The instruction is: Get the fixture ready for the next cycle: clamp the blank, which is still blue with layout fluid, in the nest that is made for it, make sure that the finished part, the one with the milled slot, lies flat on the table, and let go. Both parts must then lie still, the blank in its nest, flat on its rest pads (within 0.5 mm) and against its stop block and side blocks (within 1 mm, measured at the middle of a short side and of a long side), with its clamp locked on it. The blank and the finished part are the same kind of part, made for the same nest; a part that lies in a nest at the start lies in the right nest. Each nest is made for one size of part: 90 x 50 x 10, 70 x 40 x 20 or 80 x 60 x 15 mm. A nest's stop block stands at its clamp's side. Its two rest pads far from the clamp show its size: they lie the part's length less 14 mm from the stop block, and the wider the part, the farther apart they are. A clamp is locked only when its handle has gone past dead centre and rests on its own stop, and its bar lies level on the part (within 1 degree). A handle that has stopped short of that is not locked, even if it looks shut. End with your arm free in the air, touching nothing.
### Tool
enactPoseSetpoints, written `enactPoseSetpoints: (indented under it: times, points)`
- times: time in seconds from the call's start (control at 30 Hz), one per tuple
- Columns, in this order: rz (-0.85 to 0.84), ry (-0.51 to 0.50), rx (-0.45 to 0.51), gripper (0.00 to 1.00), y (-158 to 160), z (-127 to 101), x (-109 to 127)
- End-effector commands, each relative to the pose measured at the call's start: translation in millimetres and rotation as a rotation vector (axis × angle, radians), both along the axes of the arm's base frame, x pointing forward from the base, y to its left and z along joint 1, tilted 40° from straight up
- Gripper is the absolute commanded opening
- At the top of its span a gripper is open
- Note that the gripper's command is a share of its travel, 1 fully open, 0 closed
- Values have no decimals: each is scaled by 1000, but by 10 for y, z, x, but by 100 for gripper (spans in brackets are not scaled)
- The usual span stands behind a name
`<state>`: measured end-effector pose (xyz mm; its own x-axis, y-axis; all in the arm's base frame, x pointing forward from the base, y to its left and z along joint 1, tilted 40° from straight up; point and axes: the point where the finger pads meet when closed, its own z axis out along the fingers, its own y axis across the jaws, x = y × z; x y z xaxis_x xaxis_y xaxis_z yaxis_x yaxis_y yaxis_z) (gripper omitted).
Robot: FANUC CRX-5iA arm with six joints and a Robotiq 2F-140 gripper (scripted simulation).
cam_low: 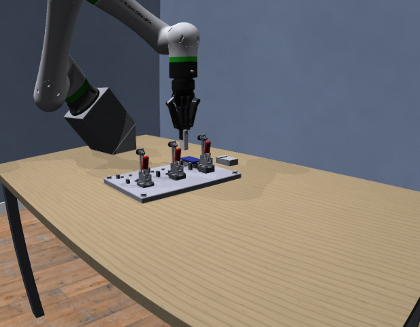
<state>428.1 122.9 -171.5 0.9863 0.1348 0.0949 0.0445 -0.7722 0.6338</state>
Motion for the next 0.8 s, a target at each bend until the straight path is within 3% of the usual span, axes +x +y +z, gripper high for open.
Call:
enactPoseSetpoints:
  times: [0.0, 0.33, 0.77]
  points:
    - [2, -2, 2, 0, -45, 34, -82]
    - [2, -2, 2, 0, -109, 52, -161]
    - [2, -2, 2, 0, -303, -188, -110]
